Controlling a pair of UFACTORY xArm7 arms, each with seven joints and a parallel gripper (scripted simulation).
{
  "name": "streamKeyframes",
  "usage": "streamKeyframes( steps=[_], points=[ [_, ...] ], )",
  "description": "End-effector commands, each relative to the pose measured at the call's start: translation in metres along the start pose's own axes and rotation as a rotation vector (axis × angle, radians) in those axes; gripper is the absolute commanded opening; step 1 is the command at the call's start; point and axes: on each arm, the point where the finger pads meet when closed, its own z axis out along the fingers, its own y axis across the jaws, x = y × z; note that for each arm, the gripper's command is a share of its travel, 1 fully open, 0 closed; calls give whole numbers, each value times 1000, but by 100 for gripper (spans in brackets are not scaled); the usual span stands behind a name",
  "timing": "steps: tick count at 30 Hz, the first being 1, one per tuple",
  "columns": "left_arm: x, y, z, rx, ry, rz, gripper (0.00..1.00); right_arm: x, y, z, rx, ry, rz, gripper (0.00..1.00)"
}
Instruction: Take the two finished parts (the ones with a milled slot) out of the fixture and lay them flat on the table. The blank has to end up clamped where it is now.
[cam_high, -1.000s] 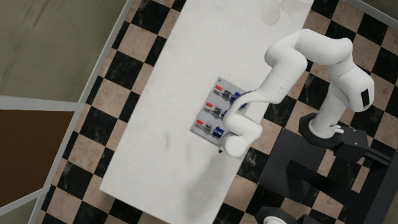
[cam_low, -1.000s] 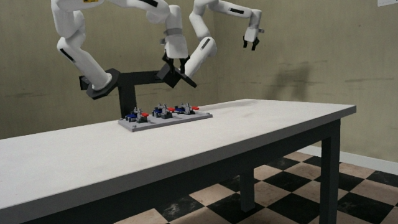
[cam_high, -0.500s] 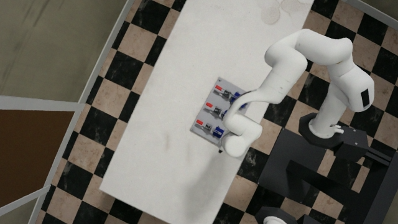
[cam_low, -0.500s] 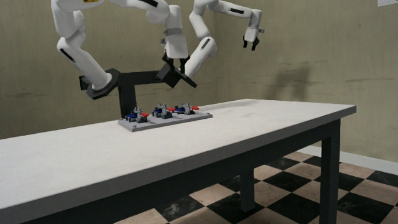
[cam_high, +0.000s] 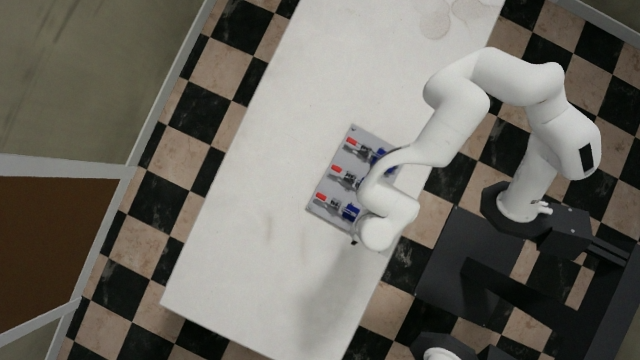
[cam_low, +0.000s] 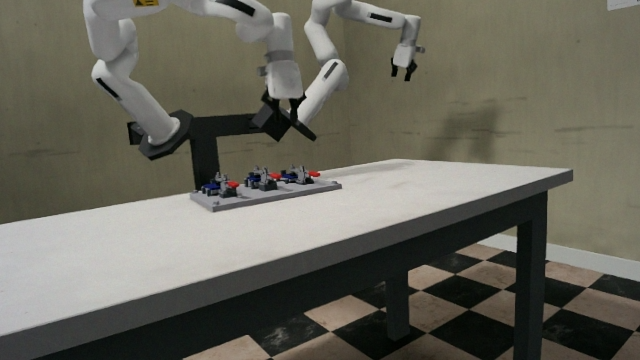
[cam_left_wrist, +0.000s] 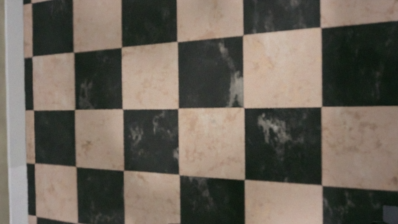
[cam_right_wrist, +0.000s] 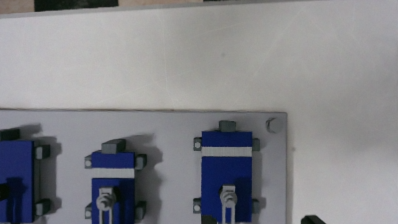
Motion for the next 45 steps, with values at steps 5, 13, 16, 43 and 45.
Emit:
streamKeyframes(
  steps=[5,13,16,43,45],
  points=[
    [1,0,-2,-1,4,-2,100,-1,2,36,-5,-3,0,48],
    [1,0,-2,-1,4,-2,100,-1,2,42,-5,-3,0,48],
    [1,0,-2,-1,4,-2,100,-2,2,42,-5,-3,0,48],
    [1,0,-2,-1,4,-2,100,-125,2,42,-5,-4,0,48],
    [1,0,-2,-1,4,-2,100,-132,2,42,-5,-4,0,48]
  ],
)
